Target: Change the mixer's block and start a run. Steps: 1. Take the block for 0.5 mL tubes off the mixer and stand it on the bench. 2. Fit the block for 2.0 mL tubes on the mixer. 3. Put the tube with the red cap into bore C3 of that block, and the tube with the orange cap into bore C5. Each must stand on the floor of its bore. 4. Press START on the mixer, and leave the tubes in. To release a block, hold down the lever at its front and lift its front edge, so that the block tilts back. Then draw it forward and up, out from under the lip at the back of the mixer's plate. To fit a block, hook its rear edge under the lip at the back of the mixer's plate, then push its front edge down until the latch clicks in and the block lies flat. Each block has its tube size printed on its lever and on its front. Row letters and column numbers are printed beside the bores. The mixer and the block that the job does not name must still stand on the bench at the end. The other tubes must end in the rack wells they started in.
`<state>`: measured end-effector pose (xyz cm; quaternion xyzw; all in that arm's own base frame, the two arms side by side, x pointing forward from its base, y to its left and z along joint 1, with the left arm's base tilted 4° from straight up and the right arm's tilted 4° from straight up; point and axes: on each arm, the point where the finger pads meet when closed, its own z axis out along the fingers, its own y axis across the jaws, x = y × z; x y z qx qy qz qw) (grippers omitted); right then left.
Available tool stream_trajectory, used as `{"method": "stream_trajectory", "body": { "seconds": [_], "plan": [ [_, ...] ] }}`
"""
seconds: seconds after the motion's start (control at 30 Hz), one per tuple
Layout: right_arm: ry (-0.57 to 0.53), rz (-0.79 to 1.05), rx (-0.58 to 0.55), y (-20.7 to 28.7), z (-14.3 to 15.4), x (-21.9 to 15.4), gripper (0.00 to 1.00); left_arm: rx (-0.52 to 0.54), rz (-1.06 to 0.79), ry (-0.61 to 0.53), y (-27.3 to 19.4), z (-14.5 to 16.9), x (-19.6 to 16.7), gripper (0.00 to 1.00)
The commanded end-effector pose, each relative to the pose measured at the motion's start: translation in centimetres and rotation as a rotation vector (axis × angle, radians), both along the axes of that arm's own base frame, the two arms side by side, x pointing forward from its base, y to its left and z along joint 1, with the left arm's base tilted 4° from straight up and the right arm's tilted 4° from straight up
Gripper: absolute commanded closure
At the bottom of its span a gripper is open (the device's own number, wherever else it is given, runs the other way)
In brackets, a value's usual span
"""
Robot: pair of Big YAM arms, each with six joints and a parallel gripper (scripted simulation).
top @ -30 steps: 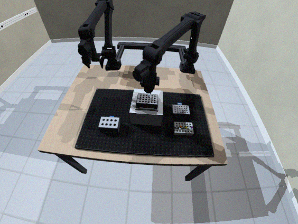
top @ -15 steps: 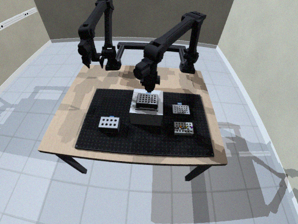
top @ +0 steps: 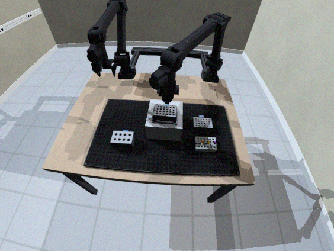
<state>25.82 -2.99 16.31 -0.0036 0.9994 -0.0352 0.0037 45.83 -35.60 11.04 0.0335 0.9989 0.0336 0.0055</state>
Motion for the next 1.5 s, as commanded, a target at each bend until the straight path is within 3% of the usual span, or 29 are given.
{"method": "stream_trajectory", "body": {
  "seconds": [0.0,0.63,1.47],
  "plan": [
    [-0.086,0.0,-0.006,-0.1,2.9,2.4,0.0,0.026,0.003,0.028,0.7,-2.1,0.5,0.91],
    [-0.025,0.0,-0.002,0.0,0.5,0.5,0.0,-0.036,-0.017,-0.05,-1.4,2.6,1.0,0.91],
    [-0.068,0.0,-0.005,-0.1,2.3,1.8,0.0,0.021,0.004,0.024,0.6,-2.9,0.5,0.91]
  ]
}}
